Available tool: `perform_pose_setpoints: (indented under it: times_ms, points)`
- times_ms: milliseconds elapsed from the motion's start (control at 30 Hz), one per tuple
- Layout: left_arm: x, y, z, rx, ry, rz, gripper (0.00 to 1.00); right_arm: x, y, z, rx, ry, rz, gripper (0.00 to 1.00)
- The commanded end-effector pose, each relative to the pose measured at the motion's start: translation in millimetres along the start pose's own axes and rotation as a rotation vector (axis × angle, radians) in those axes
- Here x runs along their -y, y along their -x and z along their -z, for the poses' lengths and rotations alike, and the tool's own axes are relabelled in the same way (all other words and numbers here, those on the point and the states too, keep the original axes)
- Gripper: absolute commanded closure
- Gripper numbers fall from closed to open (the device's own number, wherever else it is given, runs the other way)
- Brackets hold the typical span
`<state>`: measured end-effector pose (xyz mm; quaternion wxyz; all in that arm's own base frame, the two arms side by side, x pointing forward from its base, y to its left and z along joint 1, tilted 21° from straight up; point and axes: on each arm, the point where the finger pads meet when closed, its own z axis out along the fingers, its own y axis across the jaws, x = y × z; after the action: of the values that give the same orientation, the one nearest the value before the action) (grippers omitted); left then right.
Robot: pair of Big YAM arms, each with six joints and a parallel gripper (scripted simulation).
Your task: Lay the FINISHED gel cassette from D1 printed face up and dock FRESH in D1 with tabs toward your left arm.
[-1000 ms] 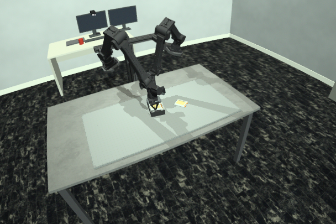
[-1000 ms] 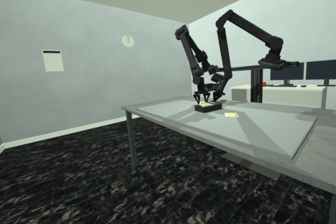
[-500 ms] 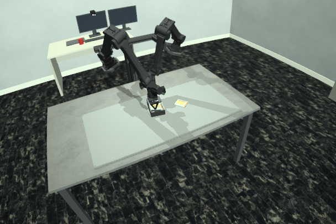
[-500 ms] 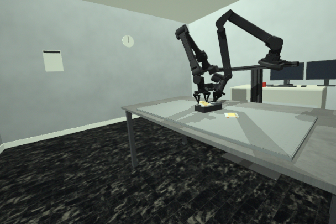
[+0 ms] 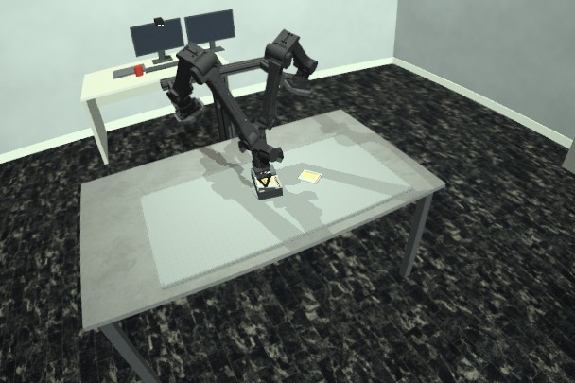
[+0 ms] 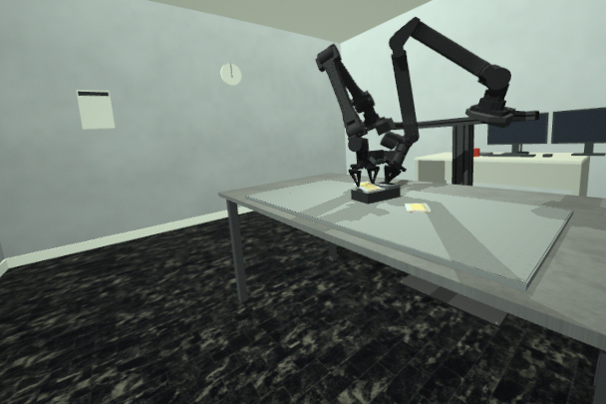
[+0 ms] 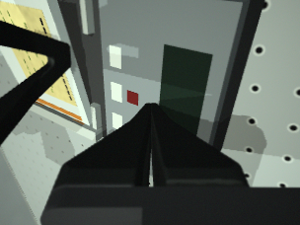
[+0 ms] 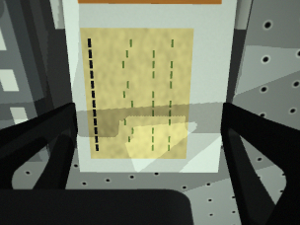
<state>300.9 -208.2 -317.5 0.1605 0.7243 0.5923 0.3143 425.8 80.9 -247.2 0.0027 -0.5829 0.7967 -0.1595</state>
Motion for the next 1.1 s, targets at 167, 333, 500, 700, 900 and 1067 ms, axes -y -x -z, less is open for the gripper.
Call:
perform_pose_setpoints:
  times_ms: [167,333,500,700,900,1067]
  points:
    - [60.7,-42.3,-29.4,-0.077,-0.12,-0.043,1.0,3.6,3.4,7.2,-0.003,-0.005,0.009,1.0]
    - [60.7,-42.3,-29.4,-0.077,-0.12,-0.043,1.0,3.6,3.4,7.2,-0.003,-0.005,0.009,1.0]
    - [60.7,-42.3,-29.4,-0.077,-0.12,-0.043,1.0,3.6,3.4,7.2,-0.003,-0.005,0.009,1.0]
    - [60.7,-42.3,-29.4,-0.077,-0.12,-0.043,1.0,3.9,0.9,8.1,0.002,-0.005,0.01,1.0]
    - [60.7,-42.3,-29.4,-0.077,-0.12,-0.043,1.0,3.9,0.6,8.2,0.002,-0.005,0.01,1.0]
    - [60.7,-42.3,-29.4,-0.077,-0.12,-0.043,1.0,3.9,0.6,8.2,0.002,-0.005,0.01,1.0]
